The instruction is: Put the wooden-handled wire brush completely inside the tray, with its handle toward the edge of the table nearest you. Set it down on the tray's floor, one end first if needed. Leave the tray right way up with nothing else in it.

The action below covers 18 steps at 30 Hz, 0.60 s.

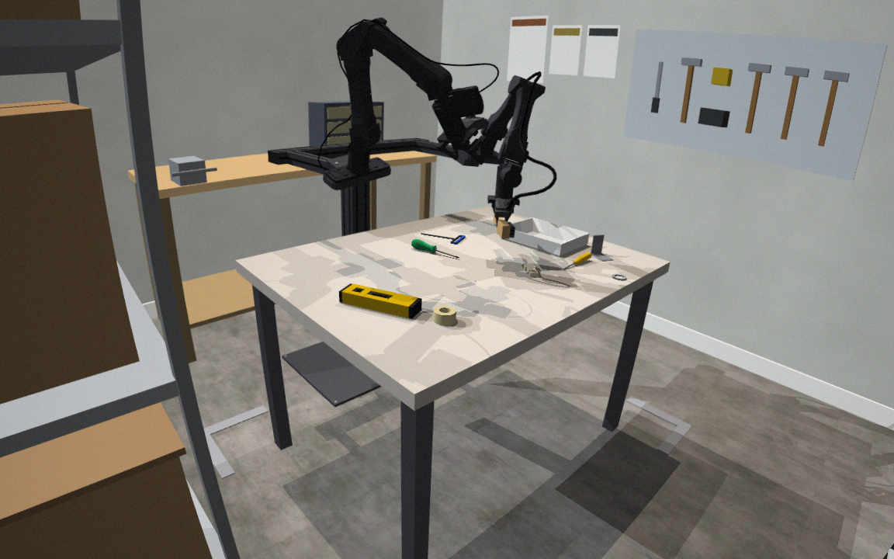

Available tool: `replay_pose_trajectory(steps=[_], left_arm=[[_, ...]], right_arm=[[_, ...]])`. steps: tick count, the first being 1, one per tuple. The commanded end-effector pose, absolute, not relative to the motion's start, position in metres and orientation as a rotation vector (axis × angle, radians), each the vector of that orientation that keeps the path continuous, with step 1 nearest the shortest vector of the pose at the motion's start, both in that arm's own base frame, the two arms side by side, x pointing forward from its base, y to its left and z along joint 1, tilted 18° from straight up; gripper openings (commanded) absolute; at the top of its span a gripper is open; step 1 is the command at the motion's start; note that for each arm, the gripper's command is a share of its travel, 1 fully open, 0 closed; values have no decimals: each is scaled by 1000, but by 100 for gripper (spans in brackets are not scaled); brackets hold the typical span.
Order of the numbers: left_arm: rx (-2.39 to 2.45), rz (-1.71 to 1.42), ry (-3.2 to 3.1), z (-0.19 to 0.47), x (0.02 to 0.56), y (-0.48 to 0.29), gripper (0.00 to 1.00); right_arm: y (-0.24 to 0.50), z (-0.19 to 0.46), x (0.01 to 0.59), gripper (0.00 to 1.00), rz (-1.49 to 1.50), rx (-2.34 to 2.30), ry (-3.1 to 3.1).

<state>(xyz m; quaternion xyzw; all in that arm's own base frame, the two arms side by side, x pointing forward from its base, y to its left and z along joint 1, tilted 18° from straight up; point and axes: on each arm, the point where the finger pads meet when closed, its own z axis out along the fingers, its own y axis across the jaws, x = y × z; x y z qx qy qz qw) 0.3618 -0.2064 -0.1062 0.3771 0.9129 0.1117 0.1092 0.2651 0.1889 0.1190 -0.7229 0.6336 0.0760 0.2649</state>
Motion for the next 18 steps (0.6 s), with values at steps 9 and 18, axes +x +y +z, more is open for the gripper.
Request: replay_pose_trajectory(steps=[9,18], left_arm=[[641,251,2763,-84,366,-102,16],[301,227,2824,-73,360,-8,16]], right_arm=[[292,107,271,100,78,-1615,1795],[378,99,203,100,211,-1391,1767]])
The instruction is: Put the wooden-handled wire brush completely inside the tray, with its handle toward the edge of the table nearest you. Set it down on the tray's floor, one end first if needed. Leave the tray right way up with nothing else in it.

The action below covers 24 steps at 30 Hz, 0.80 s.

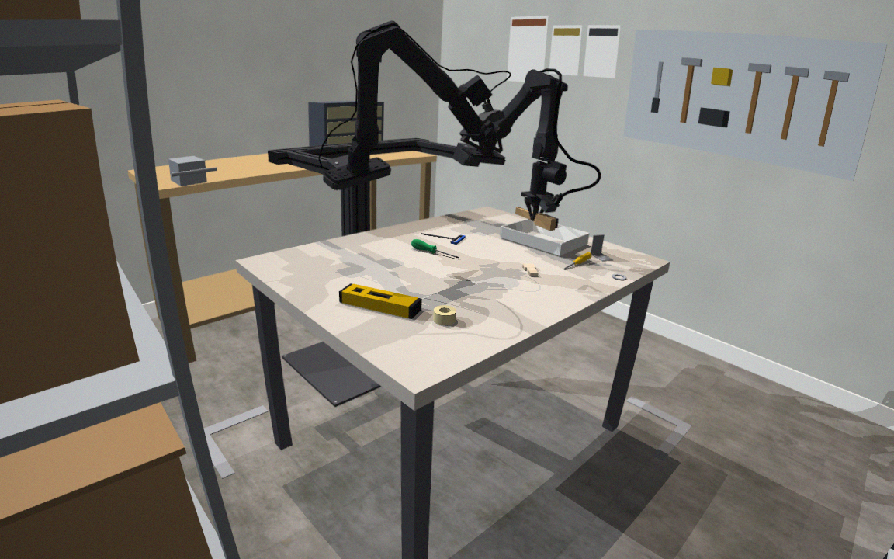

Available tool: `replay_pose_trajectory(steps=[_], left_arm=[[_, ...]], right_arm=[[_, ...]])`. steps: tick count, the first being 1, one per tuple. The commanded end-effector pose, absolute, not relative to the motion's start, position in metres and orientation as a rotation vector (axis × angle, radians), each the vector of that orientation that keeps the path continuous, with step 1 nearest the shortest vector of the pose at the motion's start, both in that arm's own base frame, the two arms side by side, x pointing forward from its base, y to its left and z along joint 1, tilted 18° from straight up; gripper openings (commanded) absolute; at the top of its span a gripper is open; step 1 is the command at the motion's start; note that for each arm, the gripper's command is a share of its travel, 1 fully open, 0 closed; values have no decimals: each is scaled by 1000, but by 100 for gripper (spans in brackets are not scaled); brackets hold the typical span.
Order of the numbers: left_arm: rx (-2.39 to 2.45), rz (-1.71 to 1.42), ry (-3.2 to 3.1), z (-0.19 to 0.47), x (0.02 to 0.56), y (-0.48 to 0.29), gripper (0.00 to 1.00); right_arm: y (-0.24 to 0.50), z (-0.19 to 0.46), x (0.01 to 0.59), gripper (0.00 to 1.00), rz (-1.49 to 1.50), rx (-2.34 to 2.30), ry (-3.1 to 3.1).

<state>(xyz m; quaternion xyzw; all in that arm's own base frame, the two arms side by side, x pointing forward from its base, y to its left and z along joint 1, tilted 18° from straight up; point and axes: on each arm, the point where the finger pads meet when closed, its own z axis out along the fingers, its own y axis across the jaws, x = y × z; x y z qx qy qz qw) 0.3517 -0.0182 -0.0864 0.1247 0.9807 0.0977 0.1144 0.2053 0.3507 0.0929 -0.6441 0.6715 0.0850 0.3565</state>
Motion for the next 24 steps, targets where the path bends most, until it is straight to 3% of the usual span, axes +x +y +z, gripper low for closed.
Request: replay_pose_trajectory(steps=[1,13,24], left_arm=[[263,225,2828,-72,359,2,16],[99,238,2846,-68,354,42,16],[111,227,2829,-76,370,39,16]], right_arm=[[386,99,193,100,233,-1364,1764],[410,87,137,100,326,-1358,1740],[412,90,137,100,332,-1356,1734]])
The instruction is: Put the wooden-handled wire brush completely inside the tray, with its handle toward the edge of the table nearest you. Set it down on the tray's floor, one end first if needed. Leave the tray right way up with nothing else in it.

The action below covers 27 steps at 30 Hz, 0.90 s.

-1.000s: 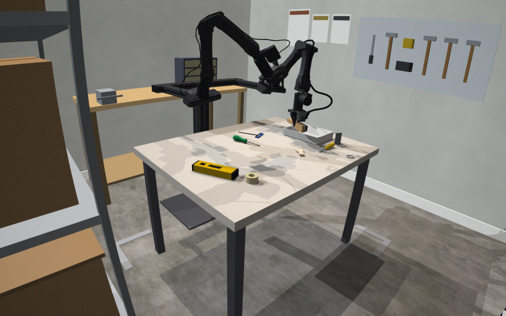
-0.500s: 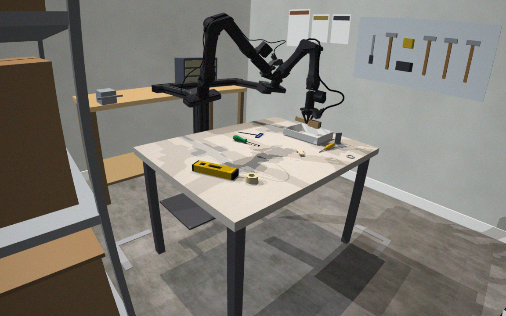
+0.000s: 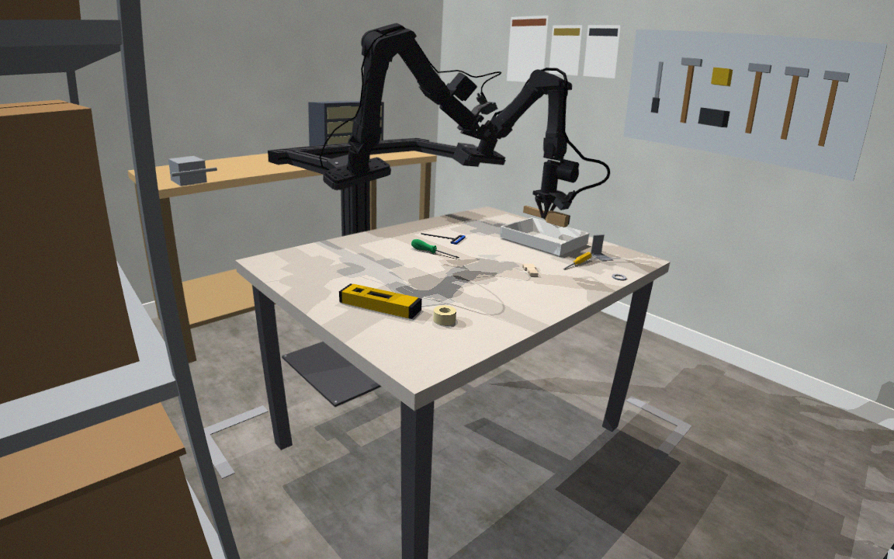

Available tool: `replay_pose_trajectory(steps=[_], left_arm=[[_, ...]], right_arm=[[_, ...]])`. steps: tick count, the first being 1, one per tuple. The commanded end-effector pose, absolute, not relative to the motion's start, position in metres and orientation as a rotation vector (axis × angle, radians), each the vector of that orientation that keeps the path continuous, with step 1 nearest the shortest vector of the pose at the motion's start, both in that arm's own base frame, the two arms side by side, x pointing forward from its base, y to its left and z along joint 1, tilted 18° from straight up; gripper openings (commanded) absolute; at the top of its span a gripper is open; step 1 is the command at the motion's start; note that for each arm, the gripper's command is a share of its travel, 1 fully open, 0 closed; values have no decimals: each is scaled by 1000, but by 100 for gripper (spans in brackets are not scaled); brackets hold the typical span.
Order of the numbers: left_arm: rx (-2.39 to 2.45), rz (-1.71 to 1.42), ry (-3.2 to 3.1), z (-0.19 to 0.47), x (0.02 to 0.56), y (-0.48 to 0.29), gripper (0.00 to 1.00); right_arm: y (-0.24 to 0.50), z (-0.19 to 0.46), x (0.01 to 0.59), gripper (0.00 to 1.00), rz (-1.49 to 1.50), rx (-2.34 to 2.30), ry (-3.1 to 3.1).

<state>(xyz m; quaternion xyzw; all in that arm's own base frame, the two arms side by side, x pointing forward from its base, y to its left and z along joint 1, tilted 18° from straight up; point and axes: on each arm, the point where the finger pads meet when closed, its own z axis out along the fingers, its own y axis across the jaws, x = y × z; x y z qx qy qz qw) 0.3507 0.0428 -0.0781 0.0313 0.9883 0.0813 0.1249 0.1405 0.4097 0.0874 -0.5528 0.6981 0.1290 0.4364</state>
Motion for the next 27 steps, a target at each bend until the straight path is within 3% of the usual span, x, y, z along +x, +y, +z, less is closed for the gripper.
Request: replay_pose_trajectory(steps=[1,11,27], left_arm=[[111,226,2829,-81,371,40,16],[103,229,2829,-132,384,53,16],[99,230,2829,-149,387,57,16]], right_arm=[[412,90,137,100,332,-1356,1734],[413,95,140,100,336,-1343,1732],[413,95,140,100,336,-1343,1732]])
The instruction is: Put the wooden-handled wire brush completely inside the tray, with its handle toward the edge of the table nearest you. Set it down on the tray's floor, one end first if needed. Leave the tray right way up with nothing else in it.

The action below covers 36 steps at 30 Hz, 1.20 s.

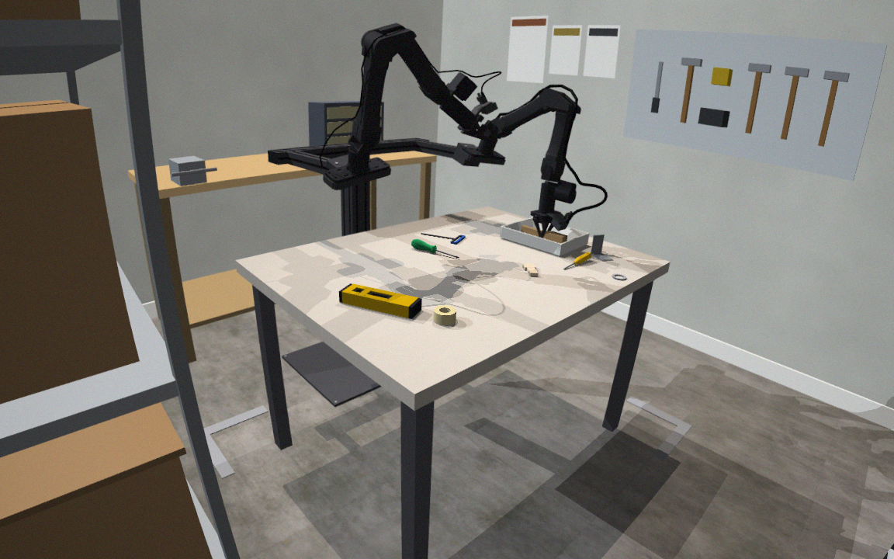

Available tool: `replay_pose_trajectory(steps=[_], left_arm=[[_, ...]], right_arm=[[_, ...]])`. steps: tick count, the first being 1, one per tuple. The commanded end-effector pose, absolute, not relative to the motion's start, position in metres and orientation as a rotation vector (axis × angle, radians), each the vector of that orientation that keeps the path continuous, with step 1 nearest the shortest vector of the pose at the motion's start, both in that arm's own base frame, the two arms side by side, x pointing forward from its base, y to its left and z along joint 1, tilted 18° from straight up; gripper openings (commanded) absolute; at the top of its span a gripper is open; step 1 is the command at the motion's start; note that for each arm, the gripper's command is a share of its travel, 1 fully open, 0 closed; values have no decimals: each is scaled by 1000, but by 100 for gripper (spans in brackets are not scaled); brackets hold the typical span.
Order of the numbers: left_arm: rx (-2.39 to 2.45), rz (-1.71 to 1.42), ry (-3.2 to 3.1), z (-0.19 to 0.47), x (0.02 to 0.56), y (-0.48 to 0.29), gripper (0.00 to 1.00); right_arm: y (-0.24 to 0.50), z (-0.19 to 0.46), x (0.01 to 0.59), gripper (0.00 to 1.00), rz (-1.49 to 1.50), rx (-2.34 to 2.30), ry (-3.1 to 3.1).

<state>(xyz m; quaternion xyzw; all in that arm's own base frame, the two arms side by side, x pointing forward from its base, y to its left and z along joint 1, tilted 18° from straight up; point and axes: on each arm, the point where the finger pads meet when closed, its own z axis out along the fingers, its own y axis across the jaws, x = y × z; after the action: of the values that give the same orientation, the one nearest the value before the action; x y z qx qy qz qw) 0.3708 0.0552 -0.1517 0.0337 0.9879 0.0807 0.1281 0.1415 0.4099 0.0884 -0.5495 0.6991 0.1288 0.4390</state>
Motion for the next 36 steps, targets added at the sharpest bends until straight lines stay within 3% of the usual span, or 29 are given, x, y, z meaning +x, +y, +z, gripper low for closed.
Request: replay_pose_trajectory(steps=[1,11,13,28,30,36], left_arm=[[98,231,2829,-149,387,57,16],[99,231,2829,-149,388,56,16],[99,231,2829,-149,388,56,39],[112,244,2874,-131,359,50,40],[110,252,2873,-128,358,47,62],[110,253,2873,-98,348,42,65]], right_arm=[[413,95,140,100,336,-1343,1732],[413,95,140,100,336,-1343,1732],[413,95,140,100,336,-1343,1732],[413,95,140,100,336,-1343,1732],[413,95,140,100,336,-1343,1732],[413,95,140,100,336,-1343,1732]])
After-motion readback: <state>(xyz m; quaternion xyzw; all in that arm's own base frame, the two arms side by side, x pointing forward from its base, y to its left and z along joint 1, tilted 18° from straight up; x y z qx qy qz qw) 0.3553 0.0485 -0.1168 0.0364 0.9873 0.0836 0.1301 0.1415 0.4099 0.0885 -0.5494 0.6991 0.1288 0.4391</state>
